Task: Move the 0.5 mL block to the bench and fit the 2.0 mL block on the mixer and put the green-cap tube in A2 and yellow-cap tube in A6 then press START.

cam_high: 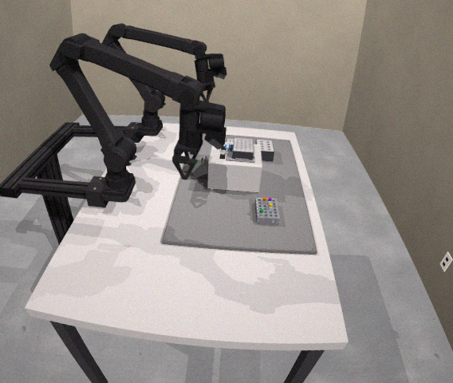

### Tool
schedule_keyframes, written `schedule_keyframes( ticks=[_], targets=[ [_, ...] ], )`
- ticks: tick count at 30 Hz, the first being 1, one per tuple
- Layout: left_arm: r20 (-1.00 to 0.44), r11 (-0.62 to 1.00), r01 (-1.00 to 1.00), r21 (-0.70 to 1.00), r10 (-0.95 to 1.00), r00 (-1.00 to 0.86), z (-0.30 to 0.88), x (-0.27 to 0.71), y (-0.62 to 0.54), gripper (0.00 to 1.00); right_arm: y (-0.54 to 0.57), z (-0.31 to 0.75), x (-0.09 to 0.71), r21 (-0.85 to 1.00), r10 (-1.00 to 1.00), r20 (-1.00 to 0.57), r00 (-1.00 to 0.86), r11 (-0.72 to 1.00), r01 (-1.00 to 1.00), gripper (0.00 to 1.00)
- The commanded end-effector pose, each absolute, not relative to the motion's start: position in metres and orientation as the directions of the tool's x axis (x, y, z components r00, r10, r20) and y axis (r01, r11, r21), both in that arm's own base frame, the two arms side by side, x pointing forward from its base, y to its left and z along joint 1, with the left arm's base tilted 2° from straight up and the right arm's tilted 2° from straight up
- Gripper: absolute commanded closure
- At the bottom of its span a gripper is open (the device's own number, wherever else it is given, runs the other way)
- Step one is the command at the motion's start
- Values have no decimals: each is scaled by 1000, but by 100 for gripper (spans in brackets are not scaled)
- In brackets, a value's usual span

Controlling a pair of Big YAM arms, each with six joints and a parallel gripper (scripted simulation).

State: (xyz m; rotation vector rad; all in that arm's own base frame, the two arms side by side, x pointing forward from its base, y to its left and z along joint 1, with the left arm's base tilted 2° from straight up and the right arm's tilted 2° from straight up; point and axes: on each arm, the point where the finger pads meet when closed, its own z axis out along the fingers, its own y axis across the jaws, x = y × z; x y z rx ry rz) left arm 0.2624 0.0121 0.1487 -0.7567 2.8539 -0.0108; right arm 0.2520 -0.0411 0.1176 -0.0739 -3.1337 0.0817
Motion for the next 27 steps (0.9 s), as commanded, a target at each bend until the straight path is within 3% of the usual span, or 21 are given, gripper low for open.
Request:
schedule_keyframes(
  ticks=[1, 20, 27],
  targets=[
    [-188, 917, -397, -45, -398, -898, 142, 264, 28, 100, -42, 133, 270, -58, 70, -32, -997, 996, 72, 0],
    [-48, 996, -85, 7, -85, -995, 124, 259, 43, 100, -42, 120, 250, -47, 23, 2, -1000, 999, 23, 0],
    [-70, 1000, 11, 21, 12, -997, 142, 271, 42, 100, 2, 125, 288, -51, -184, -23, -983, 982, -183, 0]
  ],
)
